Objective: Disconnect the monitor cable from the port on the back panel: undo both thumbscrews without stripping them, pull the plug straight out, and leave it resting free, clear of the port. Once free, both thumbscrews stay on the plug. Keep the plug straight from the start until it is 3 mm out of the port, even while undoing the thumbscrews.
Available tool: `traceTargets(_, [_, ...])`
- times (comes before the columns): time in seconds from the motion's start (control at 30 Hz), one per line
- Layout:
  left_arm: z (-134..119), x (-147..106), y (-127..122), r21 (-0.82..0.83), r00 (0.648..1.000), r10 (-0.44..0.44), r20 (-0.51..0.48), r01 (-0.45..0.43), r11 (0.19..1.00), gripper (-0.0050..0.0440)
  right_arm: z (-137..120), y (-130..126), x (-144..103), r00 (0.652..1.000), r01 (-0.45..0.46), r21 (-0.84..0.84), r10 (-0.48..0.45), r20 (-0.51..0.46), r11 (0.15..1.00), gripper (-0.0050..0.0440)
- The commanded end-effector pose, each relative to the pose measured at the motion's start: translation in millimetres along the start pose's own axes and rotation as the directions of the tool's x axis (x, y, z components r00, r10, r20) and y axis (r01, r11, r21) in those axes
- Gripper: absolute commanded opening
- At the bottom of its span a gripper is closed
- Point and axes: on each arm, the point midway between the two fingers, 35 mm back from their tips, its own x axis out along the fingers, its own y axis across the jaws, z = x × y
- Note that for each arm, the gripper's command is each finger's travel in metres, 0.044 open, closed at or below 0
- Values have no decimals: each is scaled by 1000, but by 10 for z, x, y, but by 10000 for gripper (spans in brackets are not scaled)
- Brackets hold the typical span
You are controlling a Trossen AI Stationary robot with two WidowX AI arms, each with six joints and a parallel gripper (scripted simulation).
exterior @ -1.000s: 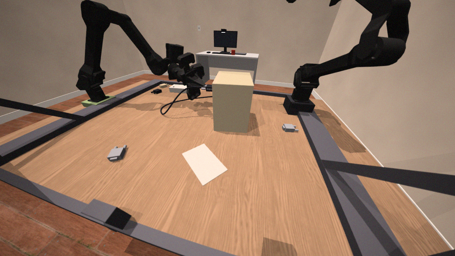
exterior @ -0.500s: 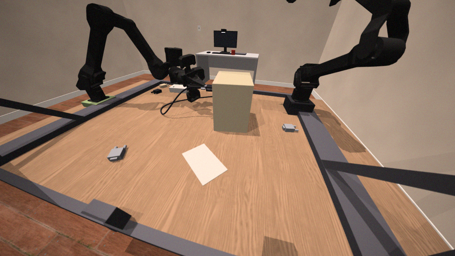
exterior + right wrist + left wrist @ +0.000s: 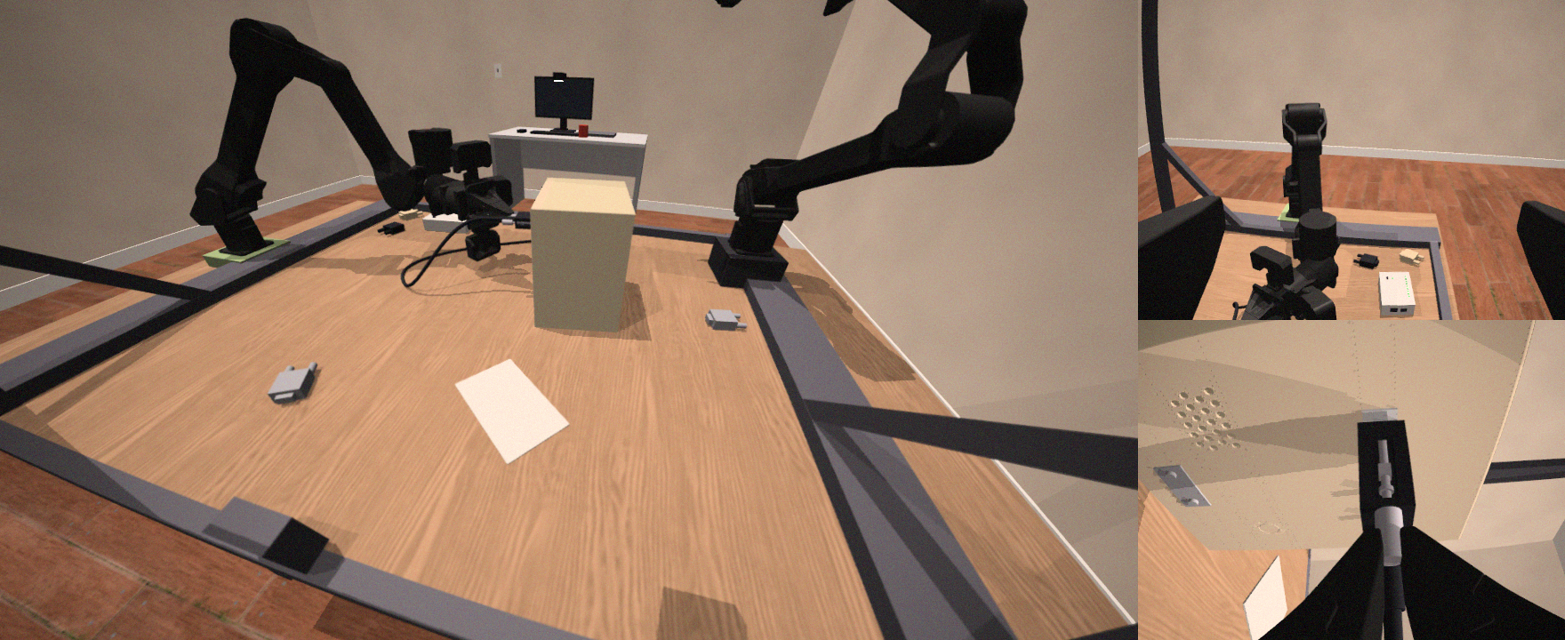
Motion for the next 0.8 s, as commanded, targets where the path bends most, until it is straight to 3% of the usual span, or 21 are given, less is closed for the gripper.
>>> traceTargets(0.0, [19, 8, -109, 10, 1000, -26, 3, 26, 1000, 48, 27, 12, -3, 1000, -2, -5, 2, 1, 1000, 440])
traceTargets(0.2, [19, 8, -109, 10, 1000, -26, 3, 26, 1000, 192, 27, 12, -3, 1000, -2, -5, 2, 1, 1000, 440])
traceTargets(0.27, [19, 8, -109, 10, 1000, -26, 3, 26, 1000, 192, 27, 12, -3, 1000, -2, -5, 2, 1, 1000, 440])
traceTargets(0.6, [19, 8, -109, 10, 1000, -26, 3, 26, 1000, 432, 27, 12, -3, 1000, -2, -5, 2, 1, 1000, 440])
traceTargets(0.77, [19, 8, -109, 10, 1000, -26, 3, 26, 1000, 440, 27, 12, -3, 1000, -2, -5, 2, 1, 1000, 440])
